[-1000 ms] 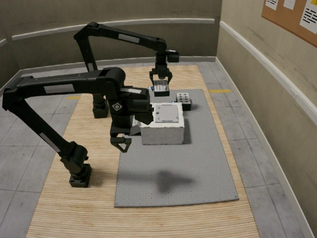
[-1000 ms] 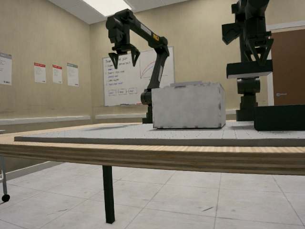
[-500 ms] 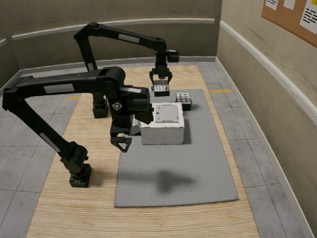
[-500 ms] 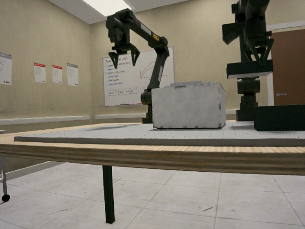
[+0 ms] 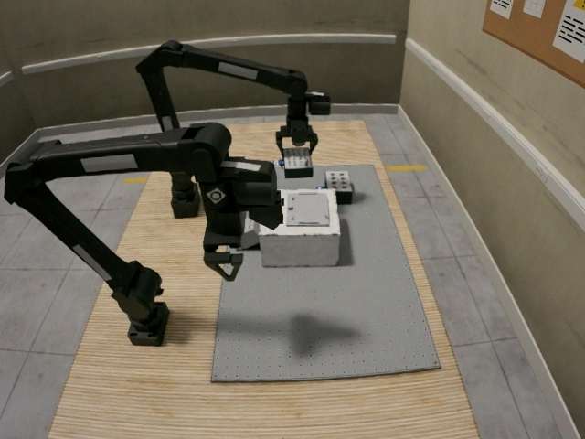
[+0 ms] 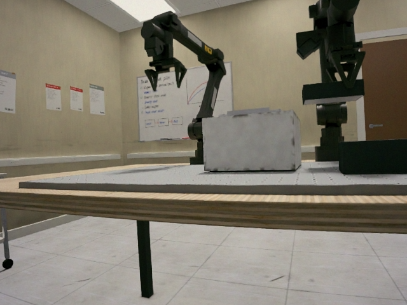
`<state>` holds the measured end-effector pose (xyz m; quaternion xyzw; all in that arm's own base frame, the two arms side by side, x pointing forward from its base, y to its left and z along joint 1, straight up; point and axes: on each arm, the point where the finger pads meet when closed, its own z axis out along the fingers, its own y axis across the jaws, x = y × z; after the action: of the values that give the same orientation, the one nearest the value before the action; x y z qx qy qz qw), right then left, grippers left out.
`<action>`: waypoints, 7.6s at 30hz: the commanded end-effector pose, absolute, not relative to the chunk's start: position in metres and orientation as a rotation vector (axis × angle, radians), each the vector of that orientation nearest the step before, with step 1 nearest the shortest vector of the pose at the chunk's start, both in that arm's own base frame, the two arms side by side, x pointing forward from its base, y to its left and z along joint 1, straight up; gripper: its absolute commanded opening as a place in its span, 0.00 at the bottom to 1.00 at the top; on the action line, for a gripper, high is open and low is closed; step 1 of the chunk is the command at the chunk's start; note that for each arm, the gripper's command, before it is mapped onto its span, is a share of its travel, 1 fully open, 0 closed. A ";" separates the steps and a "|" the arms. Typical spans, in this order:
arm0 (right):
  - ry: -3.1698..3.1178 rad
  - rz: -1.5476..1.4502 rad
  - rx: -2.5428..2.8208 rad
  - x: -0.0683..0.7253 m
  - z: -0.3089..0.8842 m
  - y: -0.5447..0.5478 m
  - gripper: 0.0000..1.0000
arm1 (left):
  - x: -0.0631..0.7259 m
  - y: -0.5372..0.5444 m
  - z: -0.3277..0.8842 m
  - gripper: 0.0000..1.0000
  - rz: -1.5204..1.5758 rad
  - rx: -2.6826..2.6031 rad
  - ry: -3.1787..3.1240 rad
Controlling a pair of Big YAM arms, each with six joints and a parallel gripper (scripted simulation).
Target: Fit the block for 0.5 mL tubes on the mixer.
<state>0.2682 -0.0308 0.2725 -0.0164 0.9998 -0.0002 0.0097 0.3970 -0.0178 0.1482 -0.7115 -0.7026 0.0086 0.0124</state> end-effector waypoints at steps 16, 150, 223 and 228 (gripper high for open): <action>3.080 -0.008 -0.048 0.273 0.291 -0.034 1.00 | 0.437 -0.026 0.202 0.00 -0.128 -2.299 -2.264; 3.077 -0.007 -0.041 0.275 0.293 -0.033 1.00 | 0.440 -0.210 0.196 0.00 -0.048 -2.382 -2.157; 3.085 -0.004 -0.037 0.274 0.291 -0.033 1.00 | 0.431 -0.220 0.213 0.00 -0.065 -2.431 -2.150; 3.085 -0.003 -0.036 0.274 0.290 -0.033 1.00 | 0.434 -0.221 0.207 0.00 -0.063 -2.428 -2.148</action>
<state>0.2678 -0.0307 0.2719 -0.0164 0.9998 -0.0001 0.0087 0.4073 -0.2018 0.1504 -0.7441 -0.6680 0.0030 0.0129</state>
